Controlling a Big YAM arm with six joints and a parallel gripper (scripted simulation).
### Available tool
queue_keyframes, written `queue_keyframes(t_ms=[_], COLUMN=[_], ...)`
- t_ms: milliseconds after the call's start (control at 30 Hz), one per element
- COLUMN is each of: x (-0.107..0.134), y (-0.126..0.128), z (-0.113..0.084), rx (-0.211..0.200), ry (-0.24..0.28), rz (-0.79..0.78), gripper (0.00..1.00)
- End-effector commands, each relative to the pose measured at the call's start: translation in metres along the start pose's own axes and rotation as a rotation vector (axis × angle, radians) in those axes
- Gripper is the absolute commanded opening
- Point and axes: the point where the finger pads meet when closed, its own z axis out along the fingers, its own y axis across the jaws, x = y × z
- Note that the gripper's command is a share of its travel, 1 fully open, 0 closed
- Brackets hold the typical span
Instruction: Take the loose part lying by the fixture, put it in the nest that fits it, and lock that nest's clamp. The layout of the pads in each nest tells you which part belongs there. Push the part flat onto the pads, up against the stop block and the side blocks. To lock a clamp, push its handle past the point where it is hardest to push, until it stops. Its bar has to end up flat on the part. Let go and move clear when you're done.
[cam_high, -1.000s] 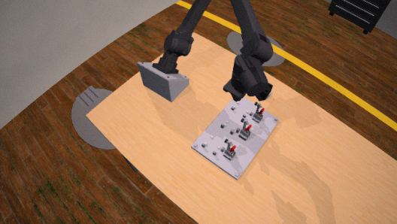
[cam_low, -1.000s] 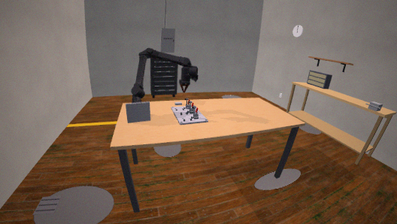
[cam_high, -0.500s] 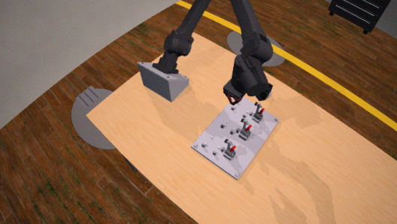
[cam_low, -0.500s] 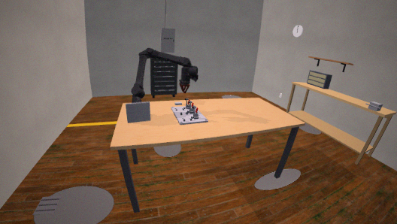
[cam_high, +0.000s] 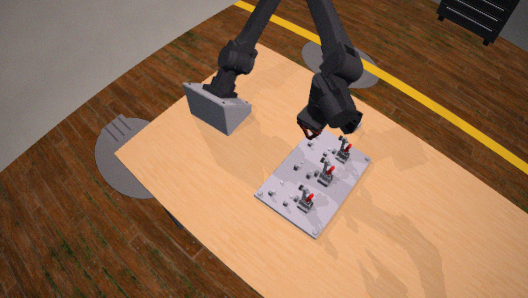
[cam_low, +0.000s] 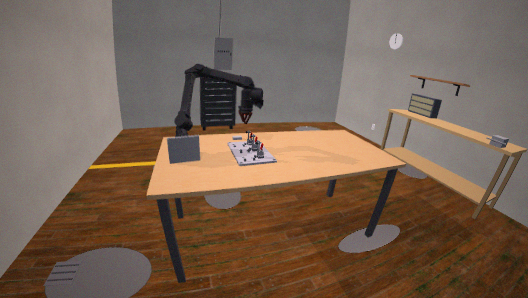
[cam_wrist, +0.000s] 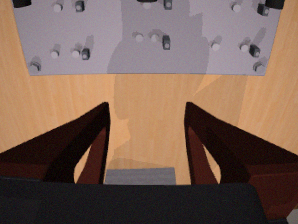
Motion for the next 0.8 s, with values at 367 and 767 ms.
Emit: queue_keyframes(t_ms=[367,767], x=[-0.0168,-0.0168], y=[0.0010,0.0010], z=[-0.0214,-0.0214], rx=[0.019,0.019], ry=[-0.040,-0.040], rz=[-0.029,-0.029], gripper=[0.92,0.92])
